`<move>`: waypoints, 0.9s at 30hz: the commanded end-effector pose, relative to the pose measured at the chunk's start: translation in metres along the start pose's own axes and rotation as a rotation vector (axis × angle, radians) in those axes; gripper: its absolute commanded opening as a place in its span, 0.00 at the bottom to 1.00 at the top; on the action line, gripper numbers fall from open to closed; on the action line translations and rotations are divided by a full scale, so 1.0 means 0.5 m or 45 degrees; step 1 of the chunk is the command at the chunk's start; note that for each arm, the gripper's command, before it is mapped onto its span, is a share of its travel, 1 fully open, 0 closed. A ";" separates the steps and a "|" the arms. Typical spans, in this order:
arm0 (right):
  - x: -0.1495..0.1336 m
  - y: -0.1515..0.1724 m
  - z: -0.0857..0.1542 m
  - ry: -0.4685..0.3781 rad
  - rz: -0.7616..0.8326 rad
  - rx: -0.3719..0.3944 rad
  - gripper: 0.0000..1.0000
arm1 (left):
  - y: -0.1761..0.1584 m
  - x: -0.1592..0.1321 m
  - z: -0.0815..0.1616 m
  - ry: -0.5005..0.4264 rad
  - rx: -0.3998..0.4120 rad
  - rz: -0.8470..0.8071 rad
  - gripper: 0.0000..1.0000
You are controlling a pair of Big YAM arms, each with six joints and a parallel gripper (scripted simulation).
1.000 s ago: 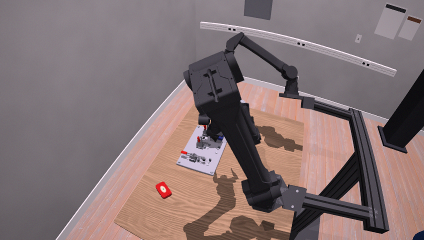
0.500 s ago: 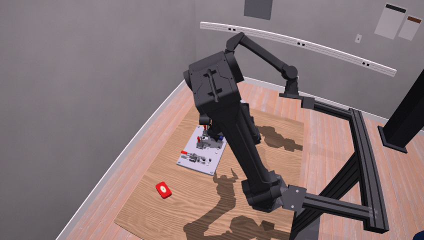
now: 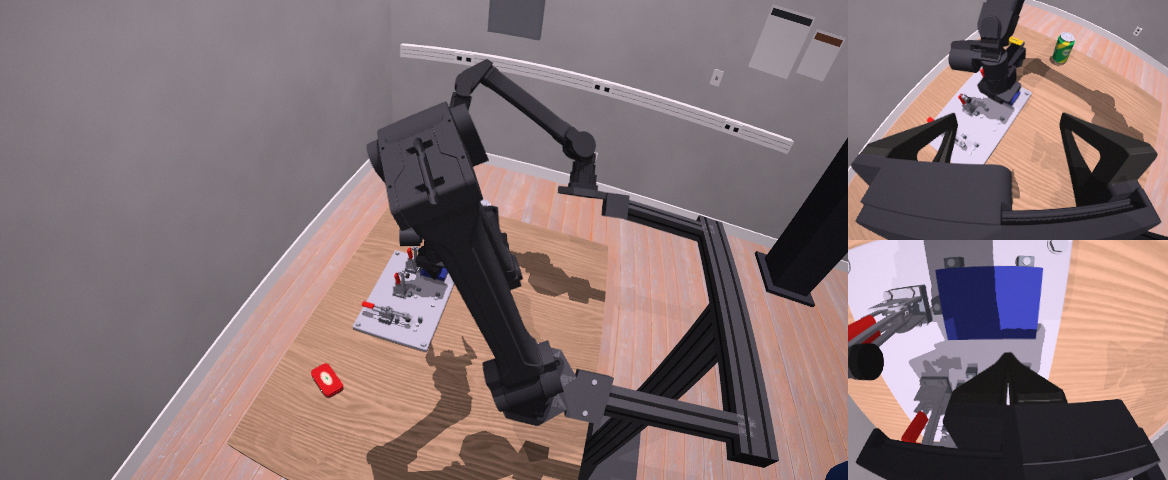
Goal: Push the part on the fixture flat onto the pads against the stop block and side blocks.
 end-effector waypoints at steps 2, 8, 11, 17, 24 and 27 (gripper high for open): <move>-0.001 0.028 0.001 0.007 -0.033 0.028 0.12 | 0.004 0.018 -0.004 -0.030 0.014 0.024 1.00; -0.014 0.041 0.059 0.052 0.166 0.096 0.57 | 0.004 0.018 -0.004 -0.030 0.014 0.024 1.00; -0.016 0.086 0.111 0.114 0.312 0.204 0.91 | 0.004 0.018 -0.004 -0.030 0.014 0.024 1.00; 0.032 0.098 0.095 0.148 0.573 0.314 1.00 | 0.004 0.018 -0.004 -0.030 0.014 0.024 1.00; 0.042 0.074 0.071 0.144 0.799 0.378 1.00 | 0.004 0.018 -0.004 -0.030 0.014 0.024 1.00; 0.053 0.067 0.067 0.129 0.929 0.433 1.00 | 0.004 0.018 -0.004 -0.030 0.014 0.024 1.00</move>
Point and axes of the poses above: on each arm, the point where the finger pads meet when closed, its own z axis back along the fingers, its own y axis across the jaws, x = y × z, the point moved 7 cm from there along z, back along the fingers
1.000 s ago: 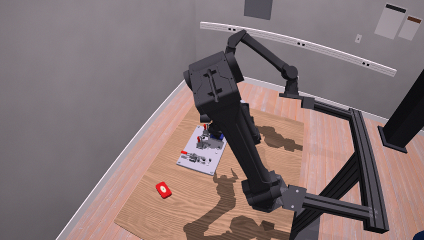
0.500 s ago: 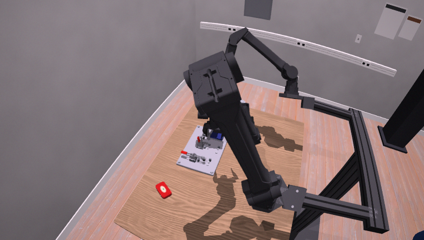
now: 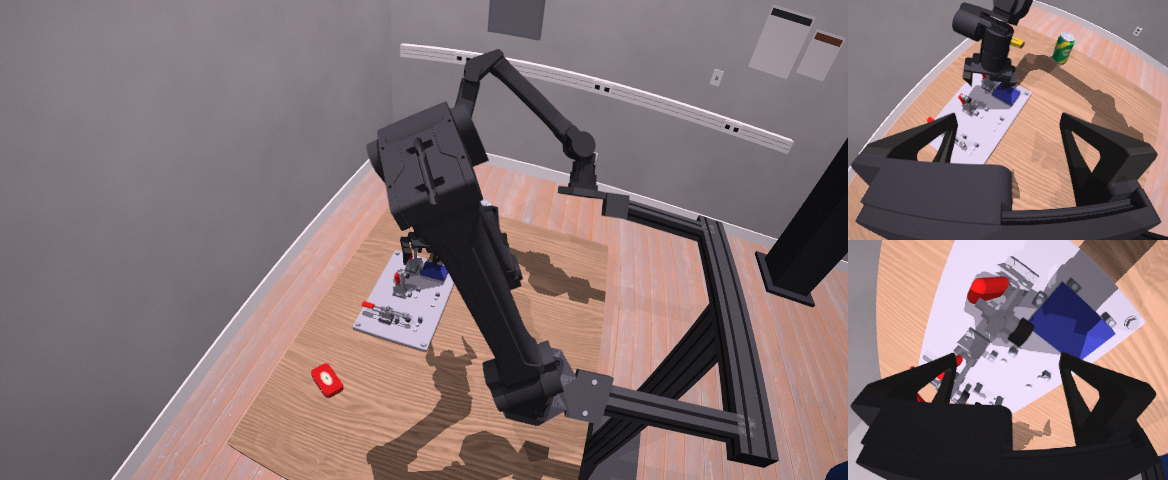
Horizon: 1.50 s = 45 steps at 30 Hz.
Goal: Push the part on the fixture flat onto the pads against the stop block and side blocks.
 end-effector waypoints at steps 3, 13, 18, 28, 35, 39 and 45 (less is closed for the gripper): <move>0.016 -0.031 -0.009 -0.033 0.366 0.111 1.00 | 0.004 0.018 -0.004 -0.030 0.014 0.024 1.00; 0.000 -0.074 -0.019 -0.093 0.742 0.171 1.00 | 0.004 0.018 -0.004 -0.030 0.014 0.024 1.00; -0.002 -0.096 -0.013 -0.171 1.027 0.209 1.00 | 0.004 0.018 -0.004 -0.030 0.014 0.024 1.00; -0.004 -0.138 0.005 -0.332 1.493 0.234 1.00 | 0.004 0.018 -0.004 -0.030 0.014 0.024 1.00; -0.005 -0.159 0.017 -0.415 1.705 0.226 1.00 | 0.004 0.018 -0.004 -0.030 0.014 0.024 1.00; -0.007 -0.172 0.025 -0.456 1.788 0.221 1.00 | 0.004 0.018 -0.004 -0.030 0.014 0.024 1.00; -0.005 -0.162 0.040 -0.478 1.765 0.241 1.00 | 0.004 0.018 -0.004 -0.030 0.014 0.024 1.00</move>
Point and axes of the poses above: on each arm, the point where the finger pads meet when closed, its own z axis back along the fingers, its own y axis across the jaws, x = y × z, the point moved 7 cm from there along z, back along the fingers
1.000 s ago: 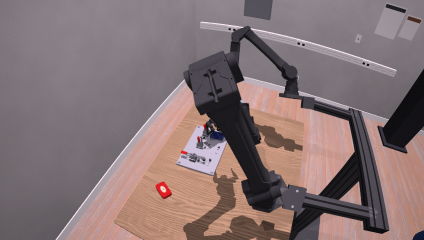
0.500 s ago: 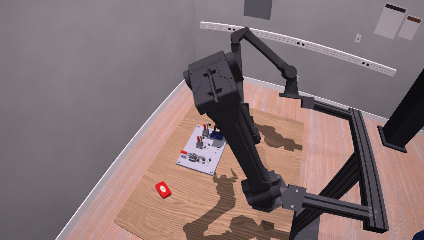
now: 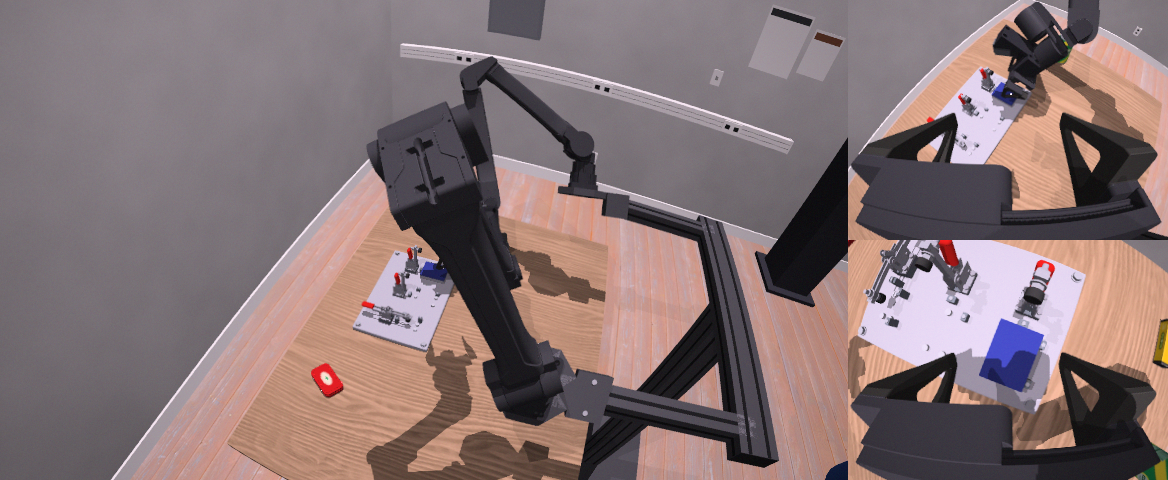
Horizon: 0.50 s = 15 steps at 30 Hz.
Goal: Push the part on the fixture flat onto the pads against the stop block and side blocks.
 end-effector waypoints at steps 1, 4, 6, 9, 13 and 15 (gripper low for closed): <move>0.003 -0.005 0.006 -0.020 0.035 -0.008 1.00 | 0.004 0.018 -0.004 -0.030 0.014 0.024 1.00; 0.005 -0.007 0.004 -0.021 0.033 -0.012 1.00 | 0.004 0.018 -0.004 -0.030 0.014 0.024 1.00; 0.005 -0.007 0.004 -0.021 0.033 -0.012 1.00 | 0.004 0.018 -0.004 -0.030 0.014 0.024 1.00; 0.005 -0.007 0.004 -0.021 0.033 -0.012 1.00 | 0.004 0.018 -0.004 -0.030 0.014 0.024 1.00; 0.010 -0.004 0.003 -0.029 0.036 -0.013 1.00 | 0.004 0.018 -0.004 -0.030 0.014 0.024 1.00; 0.010 -0.004 0.003 -0.029 0.036 -0.013 1.00 | 0.004 0.018 -0.004 -0.030 0.014 0.024 1.00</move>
Point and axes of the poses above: on each arm, the point where the finger pads meet when closed, its own z axis back along the fingers, its own y axis across the jaws, x = y × z, the point moved 7 cm from there along z, back along the fingers
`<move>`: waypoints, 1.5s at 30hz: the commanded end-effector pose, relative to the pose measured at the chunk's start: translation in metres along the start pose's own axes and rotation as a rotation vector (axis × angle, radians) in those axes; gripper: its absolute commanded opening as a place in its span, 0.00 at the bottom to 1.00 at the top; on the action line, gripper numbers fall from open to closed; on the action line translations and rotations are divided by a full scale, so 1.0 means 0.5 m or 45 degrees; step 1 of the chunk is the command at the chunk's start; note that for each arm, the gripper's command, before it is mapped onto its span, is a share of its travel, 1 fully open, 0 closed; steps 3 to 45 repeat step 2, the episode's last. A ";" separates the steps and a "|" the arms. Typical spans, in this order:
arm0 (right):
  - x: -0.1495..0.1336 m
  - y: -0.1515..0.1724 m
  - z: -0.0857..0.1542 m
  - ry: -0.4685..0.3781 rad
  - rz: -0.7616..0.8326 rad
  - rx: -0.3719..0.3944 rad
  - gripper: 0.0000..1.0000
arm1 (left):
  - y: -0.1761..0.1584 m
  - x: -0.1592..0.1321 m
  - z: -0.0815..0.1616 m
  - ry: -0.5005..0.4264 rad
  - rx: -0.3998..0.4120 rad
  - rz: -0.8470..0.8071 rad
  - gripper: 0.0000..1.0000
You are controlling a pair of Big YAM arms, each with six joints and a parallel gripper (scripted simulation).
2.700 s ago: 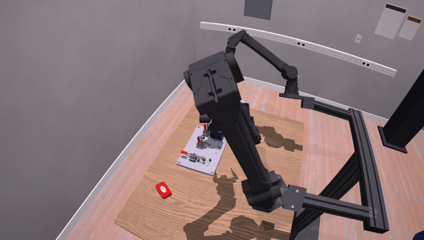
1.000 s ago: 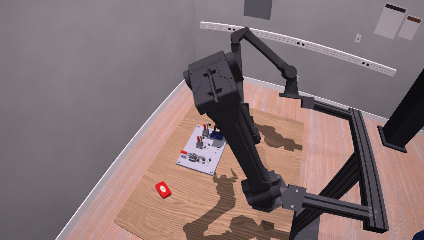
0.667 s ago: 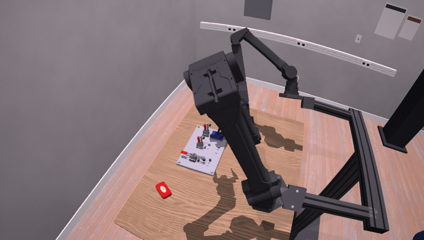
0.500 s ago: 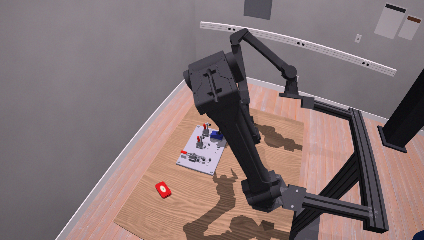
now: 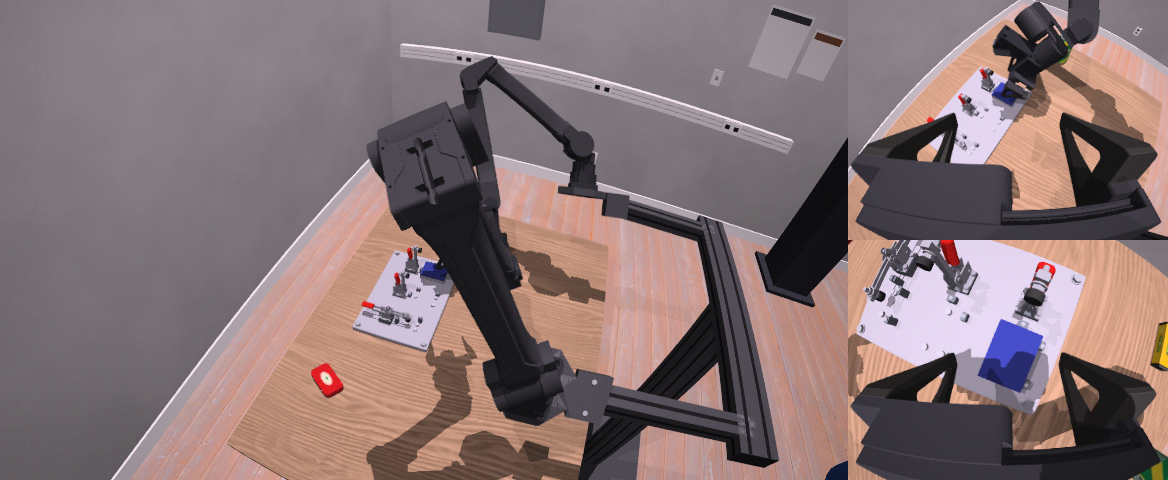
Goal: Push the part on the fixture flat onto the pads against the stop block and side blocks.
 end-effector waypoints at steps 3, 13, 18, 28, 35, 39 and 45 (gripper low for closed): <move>0.009 -0.004 0.003 -0.025 0.012 -0.012 1.00 | 0.004 0.018 -0.004 -0.030 0.014 0.024 1.00; 0.009 -0.004 0.003 -0.025 0.012 -0.012 1.00 | 0.004 0.018 -0.004 -0.030 0.014 0.024 1.00; 0.009 -0.004 0.003 -0.025 0.012 -0.012 1.00 | 0.004 0.018 -0.004 -0.030 0.014 0.024 1.00; 0.009 -0.004 0.003 -0.025 0.012 -0.012 1.00 | 0.004 0.018 -0.004 -0.030 0.014 0.024 1.00; 0.009 -0.004 0.003 -0.025 0.012 -0.012 1.00 | 0.004 0.018 -0.004 -0.030 0.014 0.024 1.00; 0.009 -0.004 0.003 -0.025 0.012 -0.012 1.00 | 0.004 0.018 -0.004 -0.030 0.014 0.024 1.00; 0.009 -0.004 0.003 -0.025 0.012 -0.012 1.00 | 0.004 0.018 -0.004 -0.030 0.014 0.024 1.00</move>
Point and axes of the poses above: on each arm, the point where the finger pads meet when closed, its own z axis back along the fingers, its own y axis across the jaws, x = y × z, the point moved 7 cm from there along z, back along the fingers
